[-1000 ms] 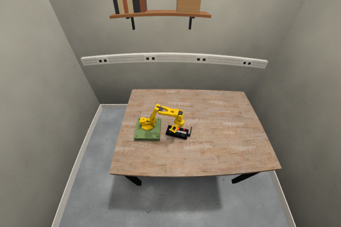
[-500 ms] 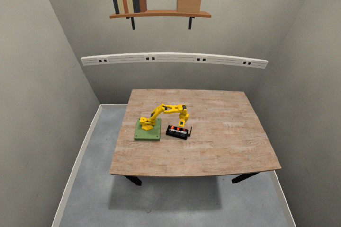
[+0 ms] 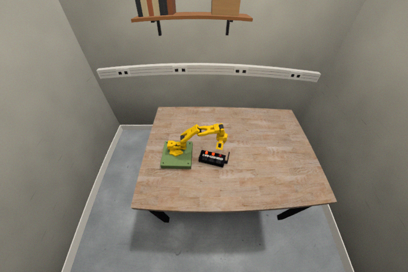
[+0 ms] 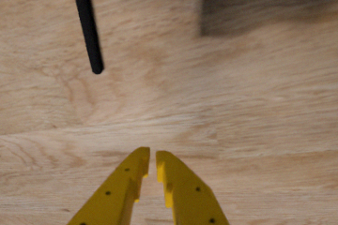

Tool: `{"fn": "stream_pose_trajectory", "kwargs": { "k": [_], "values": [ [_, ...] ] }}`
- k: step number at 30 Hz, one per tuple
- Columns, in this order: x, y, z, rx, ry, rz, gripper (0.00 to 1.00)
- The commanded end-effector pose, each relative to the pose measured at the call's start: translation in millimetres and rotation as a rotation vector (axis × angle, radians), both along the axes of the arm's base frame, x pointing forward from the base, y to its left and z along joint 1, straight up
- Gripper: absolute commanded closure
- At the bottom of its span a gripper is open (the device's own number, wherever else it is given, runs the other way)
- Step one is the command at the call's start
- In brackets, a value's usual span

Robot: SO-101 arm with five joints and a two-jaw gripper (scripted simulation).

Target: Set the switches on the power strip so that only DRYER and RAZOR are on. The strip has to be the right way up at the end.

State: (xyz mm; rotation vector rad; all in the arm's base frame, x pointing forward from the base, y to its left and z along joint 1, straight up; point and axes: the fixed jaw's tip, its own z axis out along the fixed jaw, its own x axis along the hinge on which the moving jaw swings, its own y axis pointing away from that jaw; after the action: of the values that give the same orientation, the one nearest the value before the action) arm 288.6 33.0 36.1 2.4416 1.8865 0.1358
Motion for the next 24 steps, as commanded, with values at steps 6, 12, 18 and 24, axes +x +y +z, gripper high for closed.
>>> {"fn": "stream_pose_trajectory", "kwargs": {
  "k": [6, 12, 18, 24],
  "values": [
    [-2.6, 1.8, -4.3, -0.004, 0.028, 0.017, 1.0],
    [-2.6, 1.9, -4.4, -0.004, 0.028, 0.017, 1.0],
    [-2.8, 3.0, -6.8, -0.004, 0.034, 0.021, 1.0],
    [-3.0, 3.9, -8.8, -0.005, 0.038, 0.024, 1.0]
  ]
}}
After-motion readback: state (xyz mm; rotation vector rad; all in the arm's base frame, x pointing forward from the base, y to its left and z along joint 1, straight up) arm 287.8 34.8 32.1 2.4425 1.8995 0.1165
